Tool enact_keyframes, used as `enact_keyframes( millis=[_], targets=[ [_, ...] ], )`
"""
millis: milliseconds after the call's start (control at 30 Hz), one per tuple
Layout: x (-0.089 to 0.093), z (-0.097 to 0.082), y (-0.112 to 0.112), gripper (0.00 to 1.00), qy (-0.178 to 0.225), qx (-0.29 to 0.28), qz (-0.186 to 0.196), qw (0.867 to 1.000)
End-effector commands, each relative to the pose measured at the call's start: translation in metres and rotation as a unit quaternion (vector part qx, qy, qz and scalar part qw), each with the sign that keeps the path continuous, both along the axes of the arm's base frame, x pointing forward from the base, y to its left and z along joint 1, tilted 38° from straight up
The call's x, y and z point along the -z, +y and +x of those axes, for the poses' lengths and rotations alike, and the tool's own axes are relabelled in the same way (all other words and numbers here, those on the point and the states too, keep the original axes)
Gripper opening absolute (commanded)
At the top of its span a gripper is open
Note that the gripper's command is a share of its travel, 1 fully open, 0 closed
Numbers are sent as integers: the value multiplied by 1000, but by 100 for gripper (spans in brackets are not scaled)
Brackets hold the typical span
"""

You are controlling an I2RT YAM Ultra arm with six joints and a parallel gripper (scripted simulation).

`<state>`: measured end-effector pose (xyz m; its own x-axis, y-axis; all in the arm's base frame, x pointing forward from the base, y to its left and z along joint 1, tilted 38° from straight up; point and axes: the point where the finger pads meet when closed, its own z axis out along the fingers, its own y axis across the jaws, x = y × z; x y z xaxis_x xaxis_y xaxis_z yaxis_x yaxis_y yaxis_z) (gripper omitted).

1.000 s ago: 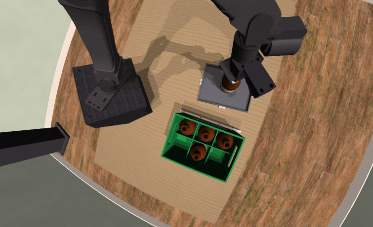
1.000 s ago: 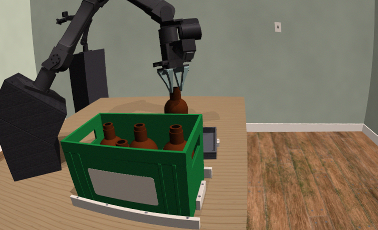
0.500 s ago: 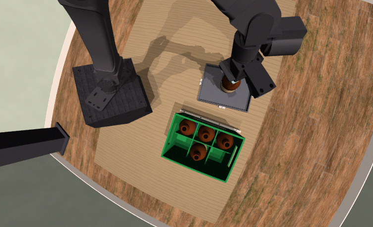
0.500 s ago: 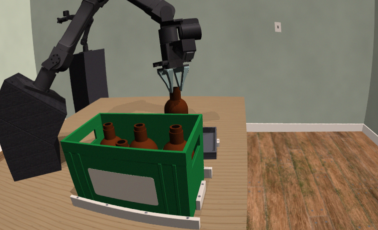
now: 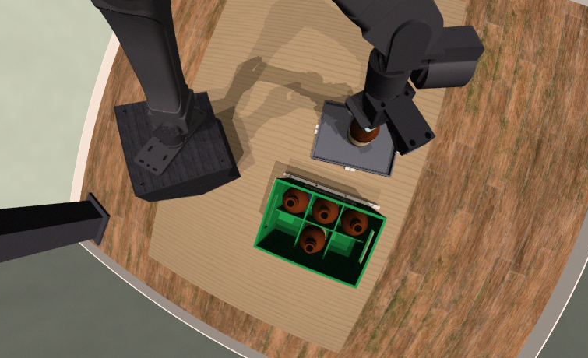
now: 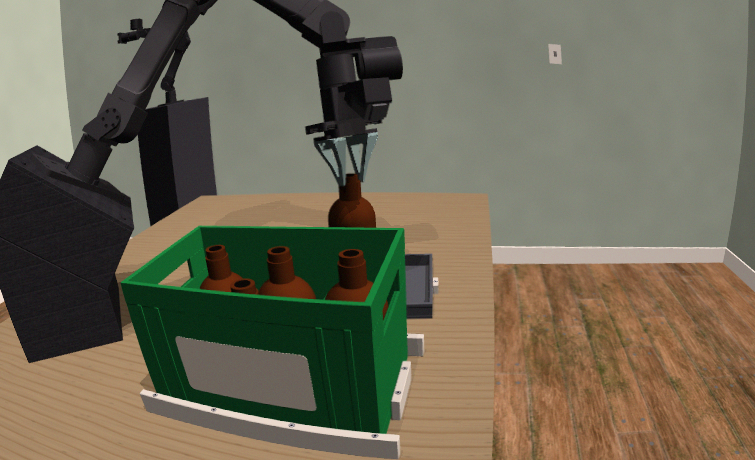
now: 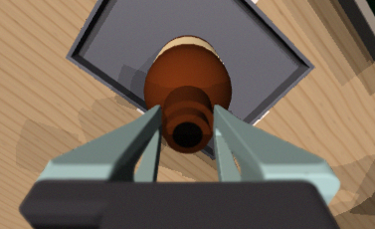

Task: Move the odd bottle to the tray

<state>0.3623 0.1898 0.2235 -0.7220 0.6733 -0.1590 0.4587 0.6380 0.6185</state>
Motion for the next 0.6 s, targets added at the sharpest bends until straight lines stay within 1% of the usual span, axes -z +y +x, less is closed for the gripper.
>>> enact_keyframes(
  millis=[0, 100, 200, 400, 433, 467, 500, 567],
  targets=[
    [-15, 6, -4, 0, -24, 12, 5, 1000],
    [-1, 3, -6, 0, -10, 12, -2, 1000],
    [-4, 7, -5, 0, -16, 13, 0, 1000],
    [-2, 10, -6, 0, -17, 14, 0, 1000],
    [6, 8, -7, 0, -8, 14, -4, 1000],
    [10, 9, -7, 0, -5, 14, -6, 1000],
    [8, 10, -6, 0, -7, 14, -5, 1000],
    [1, 8, -7, 0, -17, 14, -1, 1000]
  ],
)
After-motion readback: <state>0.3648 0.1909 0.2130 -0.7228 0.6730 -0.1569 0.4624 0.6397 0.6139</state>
